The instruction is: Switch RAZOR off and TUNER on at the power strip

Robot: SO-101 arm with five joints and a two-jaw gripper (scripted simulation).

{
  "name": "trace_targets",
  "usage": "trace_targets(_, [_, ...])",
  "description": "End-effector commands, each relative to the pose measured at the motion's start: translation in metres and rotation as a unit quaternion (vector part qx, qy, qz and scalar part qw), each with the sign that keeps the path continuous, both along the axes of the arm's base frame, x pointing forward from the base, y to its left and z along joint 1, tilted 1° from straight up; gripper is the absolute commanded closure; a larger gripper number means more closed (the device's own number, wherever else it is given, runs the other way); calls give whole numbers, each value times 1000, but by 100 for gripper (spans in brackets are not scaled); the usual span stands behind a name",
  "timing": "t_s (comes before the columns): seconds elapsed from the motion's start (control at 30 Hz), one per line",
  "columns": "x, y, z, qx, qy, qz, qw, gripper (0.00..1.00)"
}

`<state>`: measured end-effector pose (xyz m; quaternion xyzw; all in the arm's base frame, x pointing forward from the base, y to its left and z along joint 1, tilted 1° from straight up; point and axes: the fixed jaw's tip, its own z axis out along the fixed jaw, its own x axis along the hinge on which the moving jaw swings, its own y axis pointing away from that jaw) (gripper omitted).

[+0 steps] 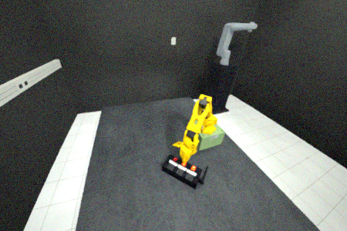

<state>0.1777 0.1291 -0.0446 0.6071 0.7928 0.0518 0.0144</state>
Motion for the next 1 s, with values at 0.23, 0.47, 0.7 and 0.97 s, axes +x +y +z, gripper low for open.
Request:
trace_targets(0.23, [-20, -11, -17, -29, 38, 12, 999, 100])
trace_targets(0.47, [-23, -13, -20, -29, 38, 13, 999, 100])
trace_targets(0.7, [-24, -14, -20, -29, 38, 13, 999, 100])
trace_targets(0.97, [-27, -16, -23, -29, 38, 14, 999, 100])
